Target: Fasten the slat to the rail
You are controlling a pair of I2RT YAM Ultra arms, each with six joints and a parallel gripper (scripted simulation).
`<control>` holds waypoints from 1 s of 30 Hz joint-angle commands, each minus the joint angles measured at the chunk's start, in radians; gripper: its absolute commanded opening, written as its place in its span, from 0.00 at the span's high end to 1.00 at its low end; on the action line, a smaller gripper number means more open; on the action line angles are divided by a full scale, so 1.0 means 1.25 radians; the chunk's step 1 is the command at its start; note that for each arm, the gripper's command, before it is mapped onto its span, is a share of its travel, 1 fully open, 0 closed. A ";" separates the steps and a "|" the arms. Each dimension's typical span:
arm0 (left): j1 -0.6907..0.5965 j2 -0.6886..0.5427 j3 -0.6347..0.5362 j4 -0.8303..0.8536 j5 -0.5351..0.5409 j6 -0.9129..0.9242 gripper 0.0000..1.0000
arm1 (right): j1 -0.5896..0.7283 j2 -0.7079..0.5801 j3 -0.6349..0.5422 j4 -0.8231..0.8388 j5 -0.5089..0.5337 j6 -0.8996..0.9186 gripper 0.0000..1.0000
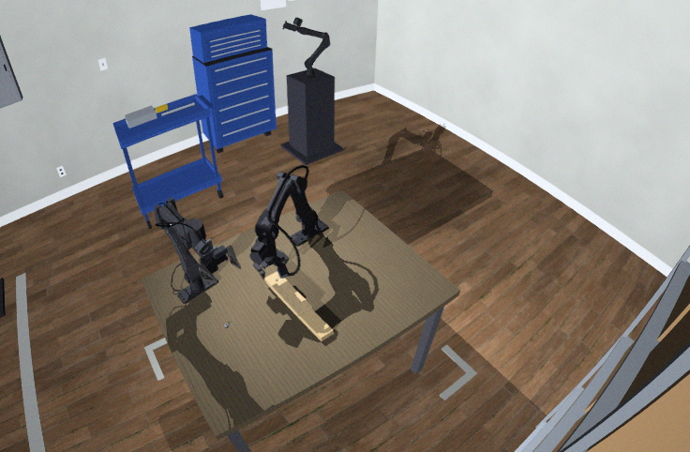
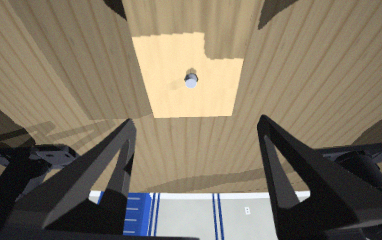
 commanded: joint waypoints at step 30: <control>0.101 -0.099 -0.023 0.084 -0.025 0.096 0.00 | -0.001 0.001 0.010 0.004 -0.008 0.004 0.00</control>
